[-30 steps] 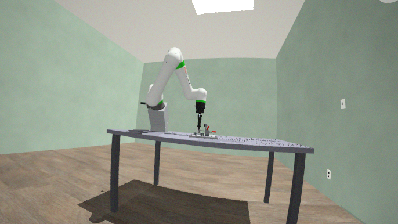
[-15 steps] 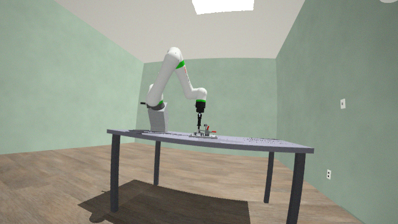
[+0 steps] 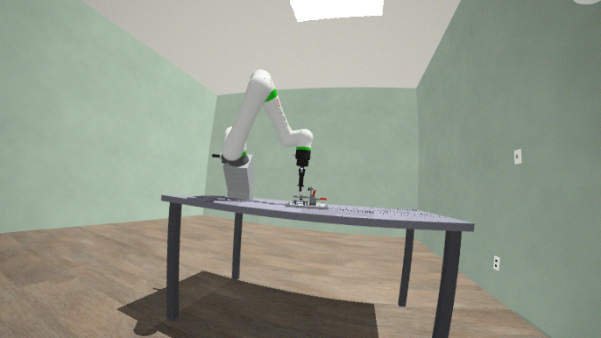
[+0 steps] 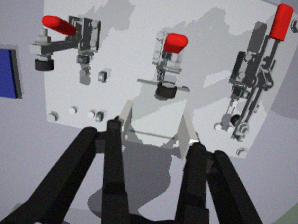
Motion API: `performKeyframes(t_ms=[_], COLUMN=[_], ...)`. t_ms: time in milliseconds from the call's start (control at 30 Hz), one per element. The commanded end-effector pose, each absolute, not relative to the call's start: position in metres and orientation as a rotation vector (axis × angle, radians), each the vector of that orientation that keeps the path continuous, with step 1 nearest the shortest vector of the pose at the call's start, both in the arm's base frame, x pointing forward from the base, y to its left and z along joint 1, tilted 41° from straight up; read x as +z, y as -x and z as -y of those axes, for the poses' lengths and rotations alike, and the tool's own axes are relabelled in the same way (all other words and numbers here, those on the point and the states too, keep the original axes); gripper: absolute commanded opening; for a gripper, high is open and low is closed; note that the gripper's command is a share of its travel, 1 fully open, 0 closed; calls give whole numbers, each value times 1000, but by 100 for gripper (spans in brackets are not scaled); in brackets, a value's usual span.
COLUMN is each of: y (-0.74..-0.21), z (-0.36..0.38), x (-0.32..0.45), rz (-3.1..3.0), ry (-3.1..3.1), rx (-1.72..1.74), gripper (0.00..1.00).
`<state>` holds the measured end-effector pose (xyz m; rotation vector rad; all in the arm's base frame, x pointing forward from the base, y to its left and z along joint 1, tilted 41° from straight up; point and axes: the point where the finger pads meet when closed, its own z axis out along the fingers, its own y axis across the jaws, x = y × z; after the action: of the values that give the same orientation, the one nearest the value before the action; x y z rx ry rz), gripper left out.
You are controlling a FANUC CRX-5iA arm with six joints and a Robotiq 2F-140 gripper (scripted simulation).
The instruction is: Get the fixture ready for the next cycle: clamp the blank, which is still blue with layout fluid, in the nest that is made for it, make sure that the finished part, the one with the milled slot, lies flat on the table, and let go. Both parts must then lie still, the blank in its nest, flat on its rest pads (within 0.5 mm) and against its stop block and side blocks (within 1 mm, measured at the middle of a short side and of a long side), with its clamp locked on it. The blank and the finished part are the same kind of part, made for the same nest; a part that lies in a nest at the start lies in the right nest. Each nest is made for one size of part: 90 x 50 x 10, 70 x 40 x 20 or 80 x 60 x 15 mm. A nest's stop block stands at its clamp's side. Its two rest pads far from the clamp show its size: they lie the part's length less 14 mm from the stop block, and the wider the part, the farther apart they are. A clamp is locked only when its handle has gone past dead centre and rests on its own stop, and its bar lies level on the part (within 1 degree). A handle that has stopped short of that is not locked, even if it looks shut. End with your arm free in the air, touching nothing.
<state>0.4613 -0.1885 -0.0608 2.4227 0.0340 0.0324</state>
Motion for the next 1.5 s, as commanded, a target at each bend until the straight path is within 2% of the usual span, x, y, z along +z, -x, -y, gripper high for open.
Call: performKeyframes(t_ms=[0,1467], y=[-461,-452], z=[186,161], x=[-58,-30], rz=[-34,-34], ry=[-2423,-2423], rx=[33,33], gripper=[0,0])
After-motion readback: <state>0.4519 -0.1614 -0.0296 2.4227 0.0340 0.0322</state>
